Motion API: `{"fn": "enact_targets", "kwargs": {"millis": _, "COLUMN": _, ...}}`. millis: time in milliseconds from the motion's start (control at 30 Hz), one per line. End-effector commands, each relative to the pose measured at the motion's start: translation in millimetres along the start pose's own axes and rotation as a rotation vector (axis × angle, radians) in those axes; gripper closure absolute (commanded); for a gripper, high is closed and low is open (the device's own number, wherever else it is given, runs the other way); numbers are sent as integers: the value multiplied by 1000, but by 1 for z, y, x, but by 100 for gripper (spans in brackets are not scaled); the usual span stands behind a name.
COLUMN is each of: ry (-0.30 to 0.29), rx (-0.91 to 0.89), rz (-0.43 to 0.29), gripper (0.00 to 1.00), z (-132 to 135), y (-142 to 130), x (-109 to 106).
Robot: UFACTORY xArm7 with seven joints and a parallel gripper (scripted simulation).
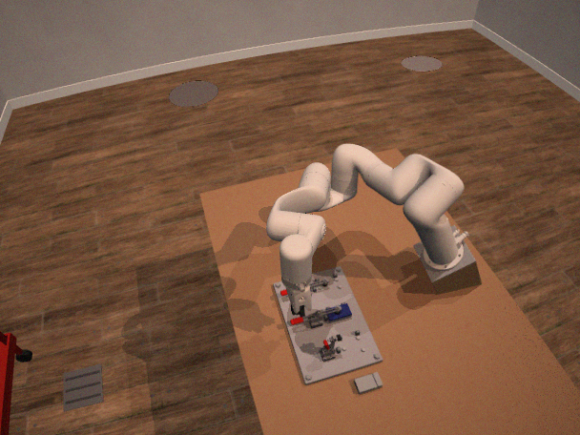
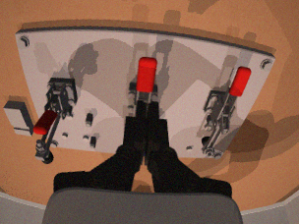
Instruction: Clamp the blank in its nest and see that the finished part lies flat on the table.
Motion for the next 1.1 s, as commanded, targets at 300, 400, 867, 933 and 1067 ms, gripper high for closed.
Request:
{"fn": "enact_targets", "kwargs": {"millis": 300, "ry": 0, "rx": 0, "rz": 2, "gripper": 100, "z": 0, "y": 0, "x": -20}}
{"fn": "enact_targets", "kwargs": {"millis": 400, "ry": 0, "rx": 0, "rz": 2, "gripper": 0, "z": 0, "y": 0, "x": -20}}
{"fn": "enact_targets", "kwargs": {"millis": 867, "ry": 0, "rx": 0, "rz": 2, "gripper": 0, "z": 0, "y": 0, "x": -20}}
{"fn": "enact_targets", "kwargs": {"millis": 933, "ry": 0, "rx": 0, "rz": 2, "gripper": 0, "z": 0, "y": 0, "x": -20}}
{"fn": "enact_targets", "kwargs": {"millis": 1067, "ry": 0, "rx": 0, "rz": 2, "gripper": 0, "z": 0, "y": 0, "x": -20}}
Point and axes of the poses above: the point where the finger pads meet when closed, its own x axis out along the fingers, its own z axis across the jaws, y = z × x, the point moved 4 cm from there along -x, back along the fingers, and after that the axes turned 12 degrees about x, right-handed, at the moved point
